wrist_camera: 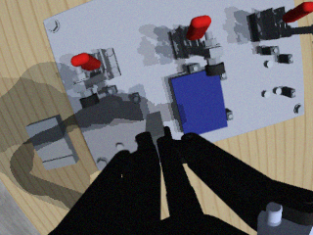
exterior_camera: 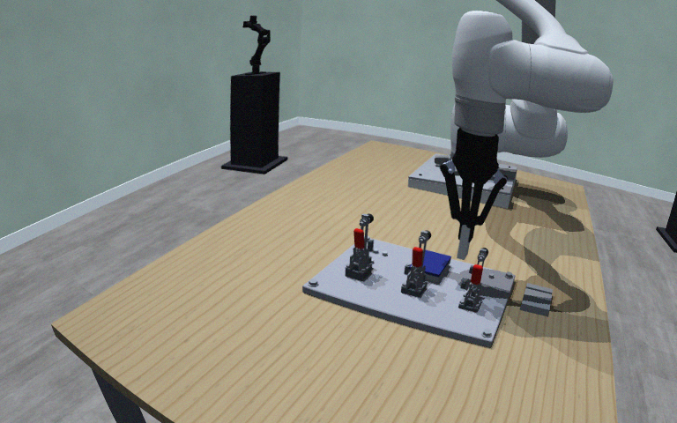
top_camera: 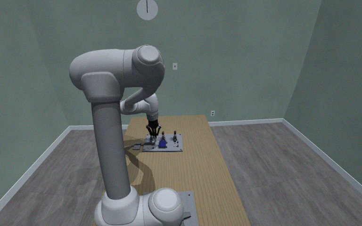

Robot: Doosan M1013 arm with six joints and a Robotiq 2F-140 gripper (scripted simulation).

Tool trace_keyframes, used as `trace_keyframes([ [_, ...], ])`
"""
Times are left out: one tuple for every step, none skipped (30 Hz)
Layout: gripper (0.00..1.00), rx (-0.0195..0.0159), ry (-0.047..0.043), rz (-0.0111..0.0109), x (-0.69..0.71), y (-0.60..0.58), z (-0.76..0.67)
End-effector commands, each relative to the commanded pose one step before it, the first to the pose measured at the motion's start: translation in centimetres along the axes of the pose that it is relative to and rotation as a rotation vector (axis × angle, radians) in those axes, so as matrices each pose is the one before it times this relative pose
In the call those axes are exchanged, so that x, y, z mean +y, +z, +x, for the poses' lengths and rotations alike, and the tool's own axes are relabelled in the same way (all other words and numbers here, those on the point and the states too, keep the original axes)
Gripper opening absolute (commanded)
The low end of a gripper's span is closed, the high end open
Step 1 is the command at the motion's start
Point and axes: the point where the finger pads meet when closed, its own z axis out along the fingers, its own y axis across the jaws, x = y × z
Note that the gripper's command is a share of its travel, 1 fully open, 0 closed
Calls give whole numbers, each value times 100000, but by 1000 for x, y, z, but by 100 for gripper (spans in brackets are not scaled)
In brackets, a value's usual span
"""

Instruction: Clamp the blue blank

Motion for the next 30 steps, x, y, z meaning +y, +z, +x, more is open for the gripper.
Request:
trace_keyframes([
  [0,2,-6,15,-28,113,27],
  [0,0,0,0,0,149,0],
  [0,0,0,0,0,212,-1],
  [0,0,0,0,0,269,0],
  [0,0,0,0,0,316,0],
  [0,0,0,0,0,348,0],
  [0,0,0,0,0,363,0],
  [0,0,0,0,0,0,0],
  [0,0,0,0,0,0,0],
  [0,0,0,0,0,360,0],
  [0,0,0,0,0,339,0],
  [0,0,0,0,0,304,0],
  [0,0,0,0,0,256,0],
  [0,0,0,0,0,198,0],
  [0,0,0,0,0,138,0],
  [0,0,0,0,0,81,0],
  [0,0,0,0,0,34,0],
  [0,0,0,0,0,5,0],
  [0,0,0,0,0,0,0],
  [0,0,0,0,0,0,0],
  [0,0,0,0,0,0,0],
  [0,0,0,0,0,0,0],
  [0,0,0,0,0,0,0],
  [0,0,0,0,0,0,0],
  [0,0,0,0,0,0,0],
  [0,0,0,0,0,0,0],
  [0,0,0,0,0,0,0],
  [0,0,0,0,0,0,0],
  [0,0,0,0,0,0,0],
  [0,0,0,0,0,1,0],
])
